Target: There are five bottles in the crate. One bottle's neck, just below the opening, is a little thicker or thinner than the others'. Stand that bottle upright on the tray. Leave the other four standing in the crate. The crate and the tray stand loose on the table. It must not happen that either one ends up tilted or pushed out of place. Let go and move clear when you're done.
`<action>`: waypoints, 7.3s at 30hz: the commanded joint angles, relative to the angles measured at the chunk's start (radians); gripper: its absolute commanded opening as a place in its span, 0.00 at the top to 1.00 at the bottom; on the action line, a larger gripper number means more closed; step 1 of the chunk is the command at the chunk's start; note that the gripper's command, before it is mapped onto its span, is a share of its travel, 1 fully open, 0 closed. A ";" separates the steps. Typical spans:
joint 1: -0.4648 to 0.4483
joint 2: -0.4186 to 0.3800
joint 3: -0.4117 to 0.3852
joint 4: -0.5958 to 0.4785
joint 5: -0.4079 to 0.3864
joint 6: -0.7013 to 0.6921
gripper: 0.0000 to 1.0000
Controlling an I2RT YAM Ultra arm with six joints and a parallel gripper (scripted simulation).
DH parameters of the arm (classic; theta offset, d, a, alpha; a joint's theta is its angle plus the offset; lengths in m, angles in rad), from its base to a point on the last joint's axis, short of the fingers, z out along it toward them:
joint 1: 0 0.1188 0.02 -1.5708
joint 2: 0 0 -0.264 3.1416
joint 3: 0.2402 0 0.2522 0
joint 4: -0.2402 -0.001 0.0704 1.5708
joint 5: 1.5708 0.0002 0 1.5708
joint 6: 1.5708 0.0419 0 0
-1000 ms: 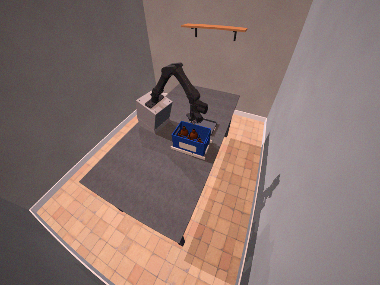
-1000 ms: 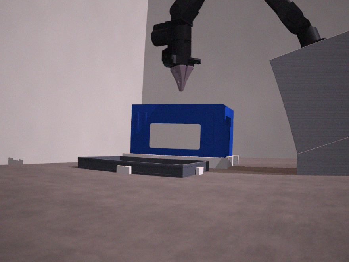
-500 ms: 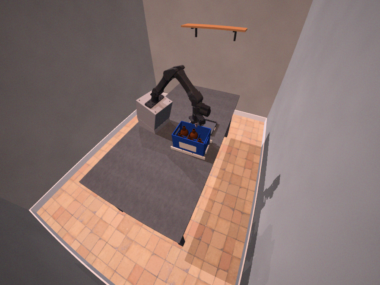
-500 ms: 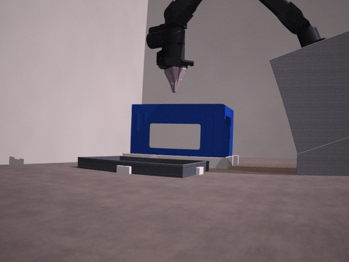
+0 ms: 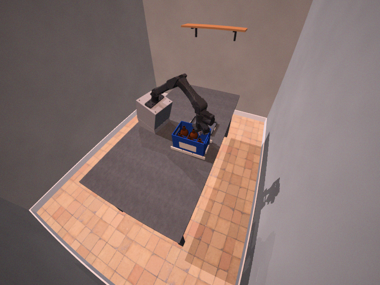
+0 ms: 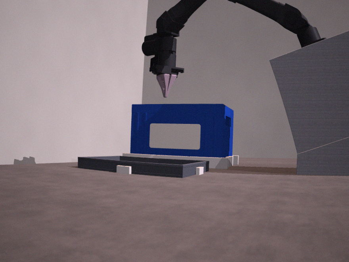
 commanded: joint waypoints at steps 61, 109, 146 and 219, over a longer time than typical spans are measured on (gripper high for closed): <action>0.008 -0.032 0.042 -0.029 -0.003 -0.009 0.39; 0.015 0.049 0.014 0.063 0.000 -0.004 0.39; 0.015 0.049 0.014 0.063 0.001 -0.004 0.39; 0.020 0.061 0.042 0.037 0.001 -0.002 0.39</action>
